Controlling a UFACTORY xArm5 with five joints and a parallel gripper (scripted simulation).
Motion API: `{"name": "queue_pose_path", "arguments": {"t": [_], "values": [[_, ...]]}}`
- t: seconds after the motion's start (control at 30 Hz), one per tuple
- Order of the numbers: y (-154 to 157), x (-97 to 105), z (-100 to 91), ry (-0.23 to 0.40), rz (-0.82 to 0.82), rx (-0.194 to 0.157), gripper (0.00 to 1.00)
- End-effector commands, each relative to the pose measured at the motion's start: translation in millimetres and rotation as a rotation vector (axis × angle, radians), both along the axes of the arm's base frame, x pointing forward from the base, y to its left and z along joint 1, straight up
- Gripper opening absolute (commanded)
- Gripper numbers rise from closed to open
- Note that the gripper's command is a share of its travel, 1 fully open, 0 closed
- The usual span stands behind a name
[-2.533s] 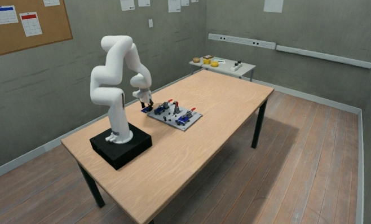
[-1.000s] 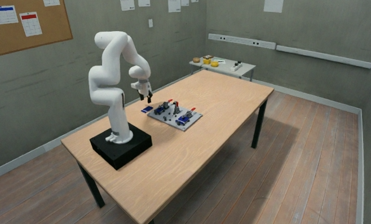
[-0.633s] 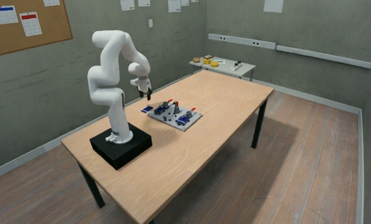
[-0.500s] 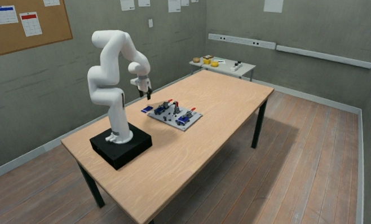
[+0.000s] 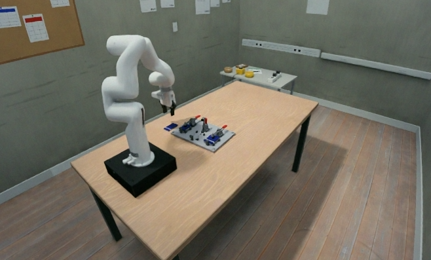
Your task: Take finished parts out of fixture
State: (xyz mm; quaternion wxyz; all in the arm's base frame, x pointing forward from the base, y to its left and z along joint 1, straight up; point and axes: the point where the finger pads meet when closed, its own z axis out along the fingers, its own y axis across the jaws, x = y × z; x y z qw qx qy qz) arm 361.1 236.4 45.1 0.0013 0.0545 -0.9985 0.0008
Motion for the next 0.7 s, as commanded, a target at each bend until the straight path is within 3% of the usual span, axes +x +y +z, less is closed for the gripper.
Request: {"name": "queue_pose_path", "arguments": {"t": [0.0,0.23,0.67], "values": [[0.8,1.2,2.1,-0.003,0.000,0.002,0.48],[0.8,1.1,12.7,-0.003,0.000,0.002,0.48],[1.1,0.9,78.4,-0.003,0.000,0.002,0.48]]}}
